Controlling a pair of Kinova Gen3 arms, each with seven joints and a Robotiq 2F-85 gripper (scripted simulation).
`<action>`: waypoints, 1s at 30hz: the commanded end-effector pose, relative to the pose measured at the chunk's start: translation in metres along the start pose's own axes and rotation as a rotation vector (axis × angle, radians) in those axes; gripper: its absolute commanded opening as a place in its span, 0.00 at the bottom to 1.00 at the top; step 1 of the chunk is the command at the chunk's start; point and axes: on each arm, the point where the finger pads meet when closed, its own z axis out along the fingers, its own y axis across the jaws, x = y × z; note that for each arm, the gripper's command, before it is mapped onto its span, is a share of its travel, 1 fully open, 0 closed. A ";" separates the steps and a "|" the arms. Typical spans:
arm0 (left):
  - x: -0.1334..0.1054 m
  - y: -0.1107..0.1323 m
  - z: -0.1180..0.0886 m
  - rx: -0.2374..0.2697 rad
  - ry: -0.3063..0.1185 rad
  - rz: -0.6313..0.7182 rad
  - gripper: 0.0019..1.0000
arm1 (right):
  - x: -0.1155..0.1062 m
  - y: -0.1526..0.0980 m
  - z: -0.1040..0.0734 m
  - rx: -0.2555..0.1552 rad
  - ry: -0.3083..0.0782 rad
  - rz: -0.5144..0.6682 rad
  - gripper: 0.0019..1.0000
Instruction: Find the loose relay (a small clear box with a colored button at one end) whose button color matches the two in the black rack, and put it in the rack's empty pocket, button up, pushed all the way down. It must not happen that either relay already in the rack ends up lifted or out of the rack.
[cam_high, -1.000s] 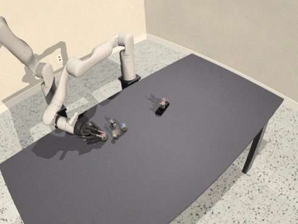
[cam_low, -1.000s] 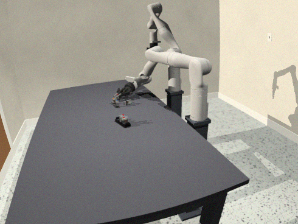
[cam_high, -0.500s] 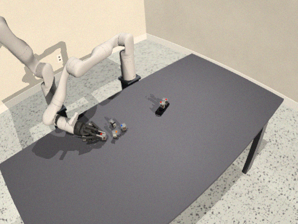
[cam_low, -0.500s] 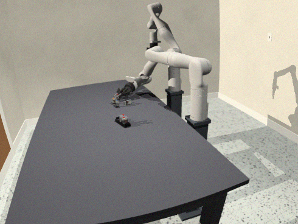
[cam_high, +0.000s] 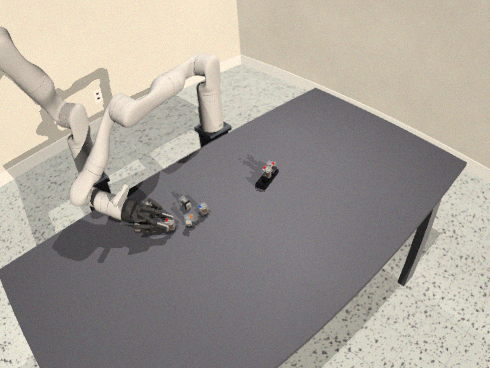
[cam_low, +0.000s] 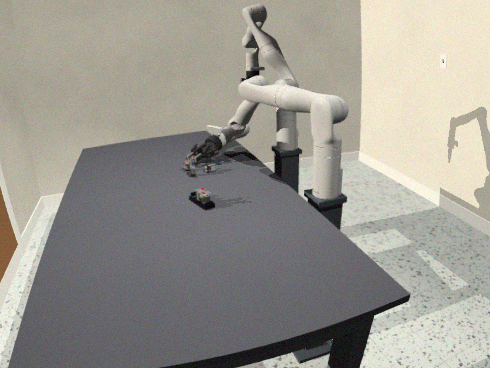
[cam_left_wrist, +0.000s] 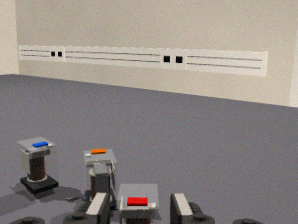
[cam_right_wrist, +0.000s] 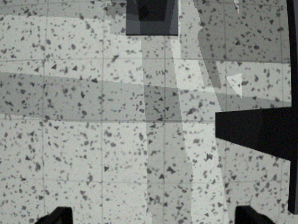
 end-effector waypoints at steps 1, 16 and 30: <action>0.001 0.003 -0.001 -0.009 0.002 -0.012 0.42 | -0.001 -0.003 0.001 0.000 -0.007 0.015 1.00; 0.001 0.003 -0.001 -0.009 0.002 -0.012 0.42 | -0.001 -0.003 0.001 0.000 -0.007 0.015 1.00; 0.007 0.003 -0.002 -0.010 0.003 -0.006 0.42 | -0.001 -0.003 0.001 0.000 -0.007 0.015 1.00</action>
